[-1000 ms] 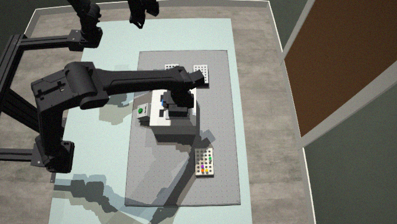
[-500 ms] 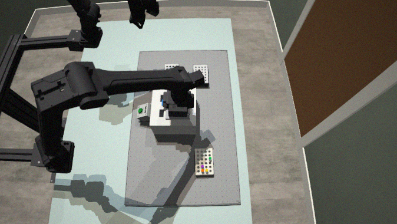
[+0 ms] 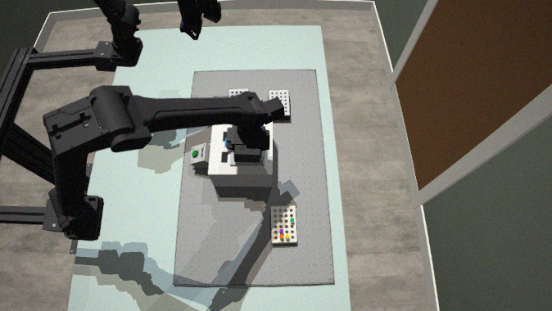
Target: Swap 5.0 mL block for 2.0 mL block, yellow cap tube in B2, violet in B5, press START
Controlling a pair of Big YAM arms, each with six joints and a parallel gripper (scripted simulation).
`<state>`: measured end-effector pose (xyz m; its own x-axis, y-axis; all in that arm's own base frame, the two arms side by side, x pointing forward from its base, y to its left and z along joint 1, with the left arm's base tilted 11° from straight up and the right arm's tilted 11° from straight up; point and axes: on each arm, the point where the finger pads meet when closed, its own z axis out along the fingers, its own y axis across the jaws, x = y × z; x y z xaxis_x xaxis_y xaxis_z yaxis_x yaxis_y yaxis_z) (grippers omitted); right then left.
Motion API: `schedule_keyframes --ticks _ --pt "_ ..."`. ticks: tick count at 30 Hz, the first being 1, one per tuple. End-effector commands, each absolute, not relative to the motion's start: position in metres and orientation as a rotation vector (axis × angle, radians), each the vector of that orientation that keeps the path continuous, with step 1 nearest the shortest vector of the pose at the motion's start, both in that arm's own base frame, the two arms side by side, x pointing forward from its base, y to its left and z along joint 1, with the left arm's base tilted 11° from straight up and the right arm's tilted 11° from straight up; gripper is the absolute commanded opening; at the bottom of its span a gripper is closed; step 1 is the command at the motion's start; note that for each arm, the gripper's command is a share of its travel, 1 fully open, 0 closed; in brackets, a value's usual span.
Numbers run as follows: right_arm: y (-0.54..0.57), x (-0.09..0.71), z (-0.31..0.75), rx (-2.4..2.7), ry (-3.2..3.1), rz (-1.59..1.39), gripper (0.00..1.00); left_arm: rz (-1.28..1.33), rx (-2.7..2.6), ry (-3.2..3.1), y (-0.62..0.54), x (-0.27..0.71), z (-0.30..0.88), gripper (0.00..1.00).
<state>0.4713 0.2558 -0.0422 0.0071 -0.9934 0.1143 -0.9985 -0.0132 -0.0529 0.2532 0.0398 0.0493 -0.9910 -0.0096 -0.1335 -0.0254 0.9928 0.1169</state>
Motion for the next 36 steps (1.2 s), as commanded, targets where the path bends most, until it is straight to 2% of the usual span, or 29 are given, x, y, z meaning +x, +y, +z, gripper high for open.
schedule_keyframes --ticks 1,36 --pt "0.279 0.483 0.003 2.308 -2.185 0.203 0.00 0.182 -0.024 2.931 0.043 0.279 0.070 0.00" --pt "0.278 0.512 0.019 2.294 -2.267 0.239 0.00 0.183 -0.019 2.938 0.043 0.277 0.068 0.00"
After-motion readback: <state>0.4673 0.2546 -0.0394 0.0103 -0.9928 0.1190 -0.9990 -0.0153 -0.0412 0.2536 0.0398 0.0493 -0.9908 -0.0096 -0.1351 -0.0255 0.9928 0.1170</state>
